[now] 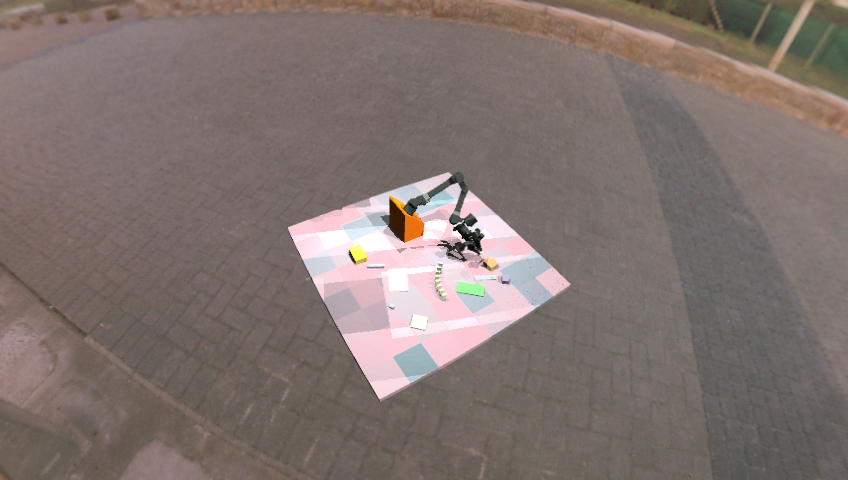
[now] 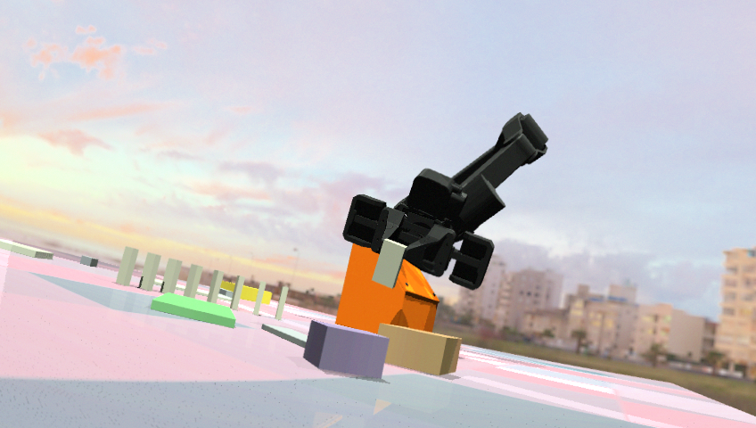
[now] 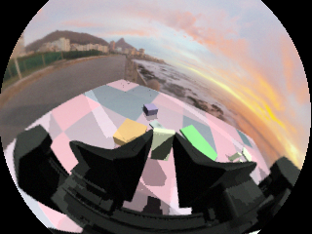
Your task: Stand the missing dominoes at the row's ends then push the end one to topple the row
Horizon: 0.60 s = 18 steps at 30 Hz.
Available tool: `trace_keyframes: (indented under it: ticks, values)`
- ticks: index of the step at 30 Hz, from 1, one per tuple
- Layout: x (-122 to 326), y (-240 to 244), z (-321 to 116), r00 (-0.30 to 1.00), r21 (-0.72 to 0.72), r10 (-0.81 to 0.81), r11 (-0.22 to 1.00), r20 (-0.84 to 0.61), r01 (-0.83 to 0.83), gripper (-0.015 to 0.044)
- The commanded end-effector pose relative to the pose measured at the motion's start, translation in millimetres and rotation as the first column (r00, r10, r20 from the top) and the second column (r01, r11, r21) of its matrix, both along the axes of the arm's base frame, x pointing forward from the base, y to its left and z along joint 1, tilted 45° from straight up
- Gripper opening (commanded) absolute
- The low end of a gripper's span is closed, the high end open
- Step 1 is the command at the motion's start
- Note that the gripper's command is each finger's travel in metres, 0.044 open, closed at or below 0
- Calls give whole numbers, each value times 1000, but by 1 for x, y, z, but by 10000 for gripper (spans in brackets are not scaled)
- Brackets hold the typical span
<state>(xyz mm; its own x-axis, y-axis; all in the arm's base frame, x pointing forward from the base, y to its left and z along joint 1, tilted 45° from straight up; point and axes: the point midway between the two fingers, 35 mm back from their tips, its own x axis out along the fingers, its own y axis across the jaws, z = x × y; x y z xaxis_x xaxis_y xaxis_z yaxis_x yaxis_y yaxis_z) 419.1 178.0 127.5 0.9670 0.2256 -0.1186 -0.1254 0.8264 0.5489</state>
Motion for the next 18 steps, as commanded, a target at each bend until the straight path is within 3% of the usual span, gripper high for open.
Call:
trace_keyframes:
  ticks: [1,10,18]
  values:
    - [-13,-7,11,997,70,-47,997,61,43,107]
    - [-44,-21,27,978,220,-133,971,160,97,107]
    - [-47,-23,28,976,232,-140,968,166,100,107]
